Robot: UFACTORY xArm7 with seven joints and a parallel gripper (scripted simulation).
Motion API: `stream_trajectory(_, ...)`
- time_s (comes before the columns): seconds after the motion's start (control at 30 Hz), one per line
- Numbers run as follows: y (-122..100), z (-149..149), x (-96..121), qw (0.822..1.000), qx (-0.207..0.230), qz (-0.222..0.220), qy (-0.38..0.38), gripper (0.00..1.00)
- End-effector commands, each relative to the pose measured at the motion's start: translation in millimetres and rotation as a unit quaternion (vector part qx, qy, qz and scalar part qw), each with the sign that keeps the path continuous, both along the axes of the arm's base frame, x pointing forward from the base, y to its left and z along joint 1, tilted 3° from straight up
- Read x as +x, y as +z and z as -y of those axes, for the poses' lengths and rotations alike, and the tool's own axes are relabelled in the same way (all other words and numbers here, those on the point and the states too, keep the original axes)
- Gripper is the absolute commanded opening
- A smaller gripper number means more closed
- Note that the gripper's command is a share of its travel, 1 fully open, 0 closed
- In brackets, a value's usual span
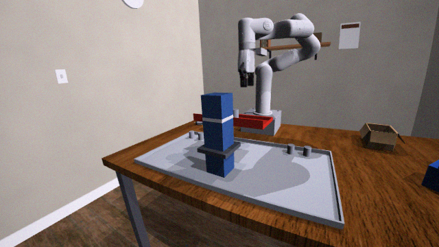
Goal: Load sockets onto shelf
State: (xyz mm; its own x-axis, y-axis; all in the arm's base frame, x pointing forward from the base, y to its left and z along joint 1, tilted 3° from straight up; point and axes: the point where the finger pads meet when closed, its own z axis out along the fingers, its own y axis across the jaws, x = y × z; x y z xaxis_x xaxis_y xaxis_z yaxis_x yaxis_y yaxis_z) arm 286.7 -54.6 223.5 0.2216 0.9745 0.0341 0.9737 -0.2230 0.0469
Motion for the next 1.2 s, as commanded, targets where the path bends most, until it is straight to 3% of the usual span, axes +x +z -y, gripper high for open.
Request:
stream_trajectory(0.0, -1, -20, 6, 1.0, 0.0, 0.002, 0.0, 0.61)
stream_trajectory(0.07, -6, -70, 12, 1.0, 0.0, 0.004, 0.0, 0.61)
stream_trajectory(0.13, -6, -70, 12, 1.0, 0.0, 0.004, 0.0, 0.61)
stream_trajectory(0.17, -11, -103, 12, 1.0, 0.0, 0.005, 0.0, 0.61)
stream_trajectory(0.2, -11, -103, 12, 1.0, 0.0, 0.005, 0.0, 0.61)
stream_trajectory(0.23, -18, -137, 9, 1.0, 0.0, 0.005, 0.001, 0.61)
stream_trajectory(0.3, -18, -137, 9, 1.0, 0.0, 0.005, 0.001, 0.61)
stream_trajectory(0.33, -26, -168, 3, 1.0, 0.001, 0.004, 0.001, 0.61)
stream_trajectory(0.37, -26, -168, 3, 1.0, 0.001, 0.004, 0.001, 0.61)
stream_trajectory(0.4, -33, -194, -4, 1.0, 0.0, 0.003, 0.001, 0.61)
stream_trajectory(0.43, -33, -194, -4, 1.0, 0.0, 0.003, 0.001, 0.61)
stream_trajectory(0.47, -39, -213, -11, 1.0, 0.0, 0.002, 0.001, 0.61)
stream_trajectory(0.6, -45, -230, -19, 1.0, 0.0, 0.001, 0.0, 0.61)
stream_trajectory(1.0, -45, -230, -19, 1.0, 0.0, 0.001, 0.0, 0.61)
stream_trajectory(1.17, -55, -229, -14, 1.0, 0.0, 0.001, 0.0, 0.61)
